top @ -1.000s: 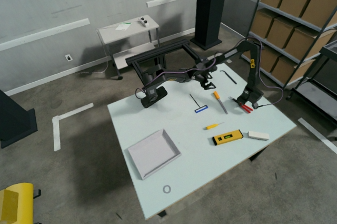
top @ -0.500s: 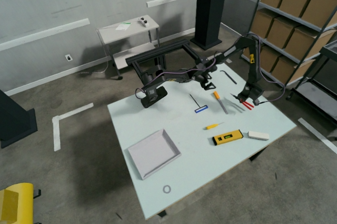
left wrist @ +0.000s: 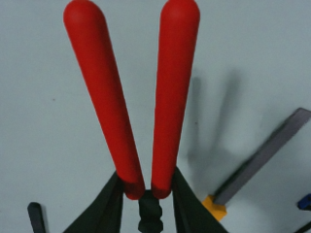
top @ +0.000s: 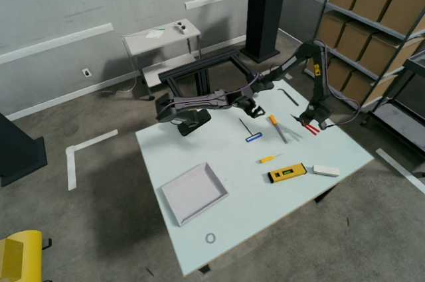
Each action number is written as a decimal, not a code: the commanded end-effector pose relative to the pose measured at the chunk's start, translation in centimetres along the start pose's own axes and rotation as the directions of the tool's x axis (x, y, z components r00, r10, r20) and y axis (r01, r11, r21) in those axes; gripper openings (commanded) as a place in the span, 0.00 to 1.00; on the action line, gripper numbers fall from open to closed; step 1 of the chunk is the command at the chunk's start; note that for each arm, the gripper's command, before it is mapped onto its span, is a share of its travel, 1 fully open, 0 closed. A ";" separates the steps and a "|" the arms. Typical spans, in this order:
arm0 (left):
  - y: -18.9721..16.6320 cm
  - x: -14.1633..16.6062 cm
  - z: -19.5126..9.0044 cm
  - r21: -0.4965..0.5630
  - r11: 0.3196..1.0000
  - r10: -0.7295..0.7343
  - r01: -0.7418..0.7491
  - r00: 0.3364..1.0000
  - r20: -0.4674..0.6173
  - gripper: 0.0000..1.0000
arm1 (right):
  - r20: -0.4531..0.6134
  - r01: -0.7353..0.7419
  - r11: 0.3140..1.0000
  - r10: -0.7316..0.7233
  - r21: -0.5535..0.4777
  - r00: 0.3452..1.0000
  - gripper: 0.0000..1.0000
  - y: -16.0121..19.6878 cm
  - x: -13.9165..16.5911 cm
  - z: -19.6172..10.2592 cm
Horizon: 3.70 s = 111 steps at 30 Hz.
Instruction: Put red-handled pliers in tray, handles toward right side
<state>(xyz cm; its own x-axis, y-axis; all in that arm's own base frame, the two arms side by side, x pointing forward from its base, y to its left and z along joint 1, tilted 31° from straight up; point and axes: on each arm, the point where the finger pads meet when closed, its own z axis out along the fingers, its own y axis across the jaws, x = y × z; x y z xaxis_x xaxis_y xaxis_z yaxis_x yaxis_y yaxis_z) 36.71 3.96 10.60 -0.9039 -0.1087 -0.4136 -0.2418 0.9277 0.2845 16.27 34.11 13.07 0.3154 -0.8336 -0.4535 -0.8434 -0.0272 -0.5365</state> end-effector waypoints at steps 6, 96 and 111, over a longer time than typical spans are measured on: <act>-3.0 1.2 -2.6 0.001 0.999 -0.053 0.053 0.996 0.067 0.27 | -0.119 0.156 0.924 -0.209 -0.350 0.971 1.00 3.5 3.5 -4.9; -31.5 29.7 6.7 0.014 0.976 0.217 -0.217 0.976 0.030 0.27 | 0.007 0.249 0.799 -0.293 -0.547 0.956 1.00 5.2 7.7 -19.7; -31.6 29.6 6.9 0.019 0.977 0.214 -0.215 0.976 0.032 0.39 | 0.007 0.249 0.799 -0.293 -0.547 0.956 1.00 5.2 7.7 -19.7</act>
<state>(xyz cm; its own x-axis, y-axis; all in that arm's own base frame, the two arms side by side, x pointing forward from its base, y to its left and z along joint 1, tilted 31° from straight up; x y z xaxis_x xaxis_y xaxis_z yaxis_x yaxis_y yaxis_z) 19.89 -25.37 -16.84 -0.9332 0.0882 -0.3485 -0.0512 0.9269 0.3717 6.48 16.95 20.27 0.5472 -0.7947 -0.2628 -0.8370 -0.5201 -0.1700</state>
